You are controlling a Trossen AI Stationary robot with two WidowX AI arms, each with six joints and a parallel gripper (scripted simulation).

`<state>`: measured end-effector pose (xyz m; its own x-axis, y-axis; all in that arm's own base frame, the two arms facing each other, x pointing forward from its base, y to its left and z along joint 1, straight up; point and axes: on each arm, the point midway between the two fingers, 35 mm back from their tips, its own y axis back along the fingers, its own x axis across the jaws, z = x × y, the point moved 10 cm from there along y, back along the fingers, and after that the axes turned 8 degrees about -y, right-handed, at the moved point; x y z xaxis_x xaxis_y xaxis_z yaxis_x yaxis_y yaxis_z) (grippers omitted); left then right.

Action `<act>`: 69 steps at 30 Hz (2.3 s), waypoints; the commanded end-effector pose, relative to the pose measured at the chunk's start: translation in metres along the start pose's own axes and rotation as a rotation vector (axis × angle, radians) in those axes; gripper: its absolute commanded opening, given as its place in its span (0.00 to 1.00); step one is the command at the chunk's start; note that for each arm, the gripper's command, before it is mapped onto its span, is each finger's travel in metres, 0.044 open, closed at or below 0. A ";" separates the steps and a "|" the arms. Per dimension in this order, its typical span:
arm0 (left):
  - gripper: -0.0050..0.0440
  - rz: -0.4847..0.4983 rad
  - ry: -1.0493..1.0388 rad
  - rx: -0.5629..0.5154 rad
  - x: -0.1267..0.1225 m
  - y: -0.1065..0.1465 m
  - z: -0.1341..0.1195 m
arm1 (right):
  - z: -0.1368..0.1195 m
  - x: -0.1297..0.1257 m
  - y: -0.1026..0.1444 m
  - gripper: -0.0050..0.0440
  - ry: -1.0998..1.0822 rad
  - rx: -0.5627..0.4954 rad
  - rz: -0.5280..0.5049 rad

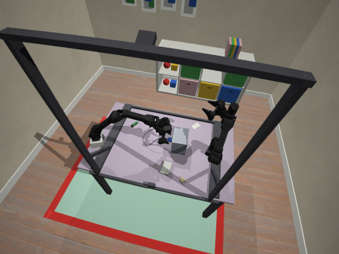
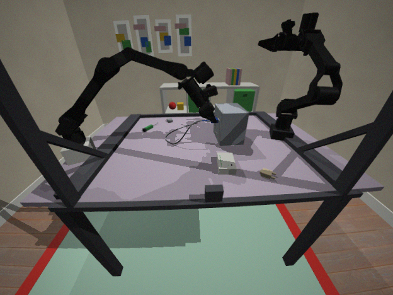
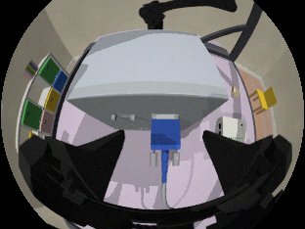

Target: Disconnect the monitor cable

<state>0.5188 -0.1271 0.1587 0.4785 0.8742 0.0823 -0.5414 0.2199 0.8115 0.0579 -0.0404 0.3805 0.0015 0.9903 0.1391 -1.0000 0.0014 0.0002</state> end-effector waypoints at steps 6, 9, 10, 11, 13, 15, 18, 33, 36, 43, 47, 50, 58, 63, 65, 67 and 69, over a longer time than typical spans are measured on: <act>1.00 0.009 0.002 -0.021 0.000 0.002 0.000 | 0.003 0.001 0.000 1.00 0.006 -0.001 0.002; 0.95 0.009 0.002 -0.021 -0.001 0.002 -0.001 | 0.003 0.001 0.000 1.00 0.006 -0.001 0.002; 0.90 0.009 0.002 -0.021 -0.001 0.002 -0.001 | 0.003 0.001 0.000 1.00 0.006 -0.001 0.002; 0.85 0.009 0.002 -0.021 -0.001 0.002 -0.001 | 0.003 0.001 0.000 1.00 0.006 -0.001 0.002; 0.76 0.009 0.002 -0.021 -0.001 0.002 -0.001 | 0.003 0.001 0.000 1.00 0.006 -0.001 0.002; 0.66 0.009 0.002 -0.021 -0.001 0.002 -0.001 | 0.003 0.001 0.000 1.00 0.006 -0.001 0.002; 0.61 0.009 0.002 -0.021 -0.001 0.002 -0.001 | 0.003 0.001 0.000 1.00 0.006 -0.001 0.002; 0.38 0.009 0.002 -0.021 -0.001 0.002 -0.001 | 0.003 0.001 0.000 1.00 0.006 -0.001 0.002; 0.37 0.009 0.002 -0.021 -0.001 0.002 -0.001 | 0.003 0.001 0.000 1.00 0.006 -0.001 0.002; 0.34 0.009 0.002 -0.021 -0.001 0.002 -0.001 | 0.003 0.001 0.000 1.00 0.006 -0.001 0.002; 0.34 0.009 0.002 -0.021 -0.001 0.002 -0.001 | 0.003 0.001 0.000 1.00 0.006 -0.001 0.002; 0.34 0.009 0.002 -0.021 -0.001 0.003 -0.002 | 0.003 0.001 0.000 1.00 0.006 -0.001 0.002; 0.34 0.009 0.002 -0.021 -0.001 0.005 -0.005 | 0.003 0.001 0.000 1.00 0.006 -0.001 0.002; 0.34 0.009 0.002 -0.021 -0.001 0.006 -0.007 | 0.003 0.001 0.000 1.00 0.006 -0.001 0.002; 0.34 0.009 0.002 -0.021 -0.001 0.007 -0.008 | 0.003 0.001 0.000 1.00 0.006 -0.001 0.002; 0.34 0.009 0.002 -0.020 -0.002 0.007 -0.009 | 0.003 0.001 0.000 1.00 0.006 -0.001 0.002; 0.34 0.009 0.002 -0.020 -0.002 0.007 -0.009 | 0.003 0.001 0.000 1.00 0.006 -0.001 0.002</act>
<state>0.5119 -0.1251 0.1447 0.4770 0.8749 0.0842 -0.5440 0.2186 0.8101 0.0579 -0.0404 0.3805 0.0015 0.9903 0.1391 -1.0000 0.0014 0.0002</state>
